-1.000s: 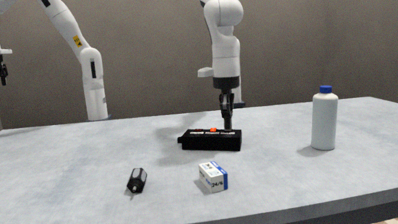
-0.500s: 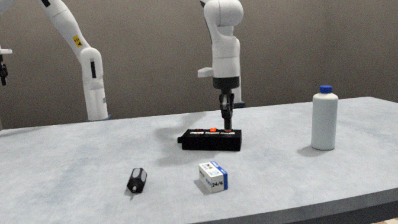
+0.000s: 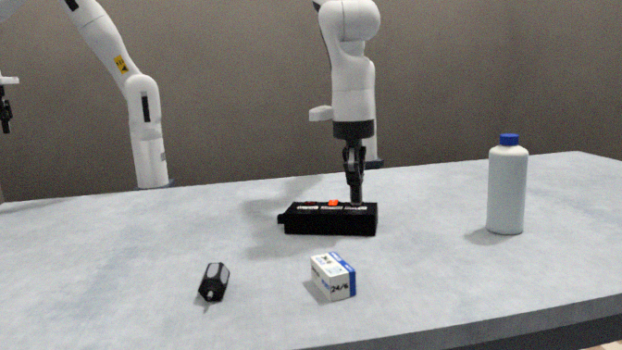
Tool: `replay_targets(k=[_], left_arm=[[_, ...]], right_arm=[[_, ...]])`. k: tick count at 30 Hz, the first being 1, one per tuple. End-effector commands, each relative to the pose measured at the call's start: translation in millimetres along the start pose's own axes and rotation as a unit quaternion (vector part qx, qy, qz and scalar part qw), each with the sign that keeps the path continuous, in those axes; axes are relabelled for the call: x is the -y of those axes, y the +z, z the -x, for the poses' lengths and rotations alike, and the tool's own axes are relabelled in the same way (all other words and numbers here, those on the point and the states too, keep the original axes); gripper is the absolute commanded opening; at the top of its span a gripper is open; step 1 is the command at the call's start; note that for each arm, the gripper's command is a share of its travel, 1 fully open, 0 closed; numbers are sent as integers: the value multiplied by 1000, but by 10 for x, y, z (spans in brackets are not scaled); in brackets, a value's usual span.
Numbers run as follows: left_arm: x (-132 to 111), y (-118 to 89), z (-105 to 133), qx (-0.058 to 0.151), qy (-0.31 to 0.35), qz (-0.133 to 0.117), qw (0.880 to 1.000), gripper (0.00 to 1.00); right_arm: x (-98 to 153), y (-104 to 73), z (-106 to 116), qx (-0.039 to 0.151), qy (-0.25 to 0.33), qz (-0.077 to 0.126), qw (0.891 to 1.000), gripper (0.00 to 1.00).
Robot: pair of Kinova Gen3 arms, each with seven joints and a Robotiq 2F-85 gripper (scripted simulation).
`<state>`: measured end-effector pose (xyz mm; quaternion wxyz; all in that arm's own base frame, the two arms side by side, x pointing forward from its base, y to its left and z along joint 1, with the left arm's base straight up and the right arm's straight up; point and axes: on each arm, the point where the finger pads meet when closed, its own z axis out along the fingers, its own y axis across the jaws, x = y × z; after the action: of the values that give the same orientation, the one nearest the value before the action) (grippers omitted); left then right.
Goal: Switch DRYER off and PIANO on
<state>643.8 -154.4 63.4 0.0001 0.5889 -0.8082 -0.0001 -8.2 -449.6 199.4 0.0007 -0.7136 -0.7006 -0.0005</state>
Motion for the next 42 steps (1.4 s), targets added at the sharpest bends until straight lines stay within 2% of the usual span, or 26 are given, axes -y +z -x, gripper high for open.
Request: replay_targets(k=[1, 19, 42], left_arm=[[7, -31, 0, 0, 0, -1, 1000, 99], [7, -391, 0, 0, 0, -1, 1000, 99], [-5, -415, -34, 0, 0, -1, 1000, 99]], right_arm=[[0, -7, 3, 1, 0, 0, 1000, 1000], [0, -7, 3, 1, 0, 0, 1000, 1000], [0, -7, 3, 1, 0, 0, 1000, 1000]])
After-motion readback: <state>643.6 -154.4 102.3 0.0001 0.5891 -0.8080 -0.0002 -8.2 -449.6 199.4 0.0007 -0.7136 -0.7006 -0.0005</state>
